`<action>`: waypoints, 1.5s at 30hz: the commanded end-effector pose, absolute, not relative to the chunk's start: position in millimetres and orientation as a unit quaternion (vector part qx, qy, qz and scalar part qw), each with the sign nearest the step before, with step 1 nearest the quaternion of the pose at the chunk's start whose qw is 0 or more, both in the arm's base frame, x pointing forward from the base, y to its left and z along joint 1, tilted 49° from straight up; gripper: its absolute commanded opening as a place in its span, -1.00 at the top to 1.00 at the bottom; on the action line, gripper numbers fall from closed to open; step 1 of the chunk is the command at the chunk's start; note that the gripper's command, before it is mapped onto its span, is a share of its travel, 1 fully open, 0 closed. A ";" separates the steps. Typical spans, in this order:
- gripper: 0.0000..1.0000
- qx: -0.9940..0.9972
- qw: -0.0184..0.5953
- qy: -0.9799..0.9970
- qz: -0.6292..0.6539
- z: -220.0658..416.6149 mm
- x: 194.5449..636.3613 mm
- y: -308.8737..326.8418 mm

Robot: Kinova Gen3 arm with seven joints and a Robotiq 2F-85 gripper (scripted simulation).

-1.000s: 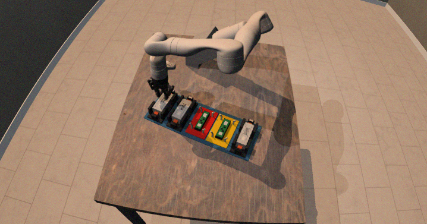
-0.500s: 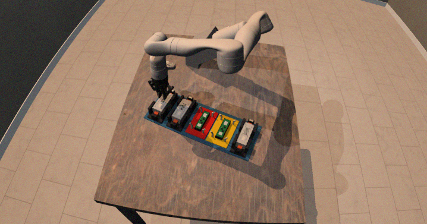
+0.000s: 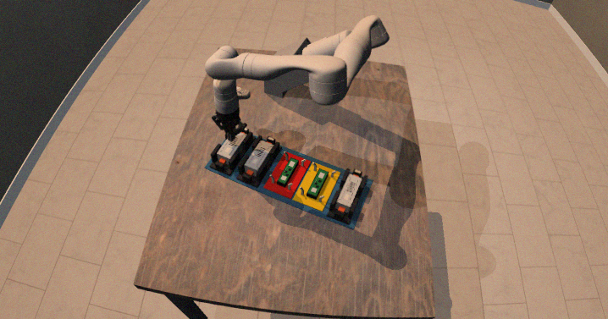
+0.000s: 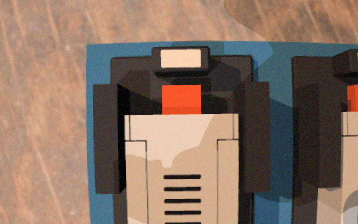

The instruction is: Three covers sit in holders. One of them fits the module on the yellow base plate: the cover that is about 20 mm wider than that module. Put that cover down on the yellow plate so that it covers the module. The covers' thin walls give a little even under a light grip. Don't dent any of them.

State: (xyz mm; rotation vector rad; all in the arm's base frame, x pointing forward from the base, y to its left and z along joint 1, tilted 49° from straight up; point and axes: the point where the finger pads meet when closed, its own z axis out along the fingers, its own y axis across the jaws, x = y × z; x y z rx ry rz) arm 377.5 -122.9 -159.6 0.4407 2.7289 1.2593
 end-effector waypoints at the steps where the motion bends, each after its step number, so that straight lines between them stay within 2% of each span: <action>1: 1.00 0.145 0.053 0.897 0.413 -159.2 377.6 -123.9; 25: 1.00 0.145 0.053 0.897 0.413 -159.2 377.6 -123.9; 26: -1.00 0.145 0.053 0.897 0.413 -159.2 377.6 -123.9; 45: -1.00 0.145 0.053 0.897 0.413 -159.2 377.6 -123.9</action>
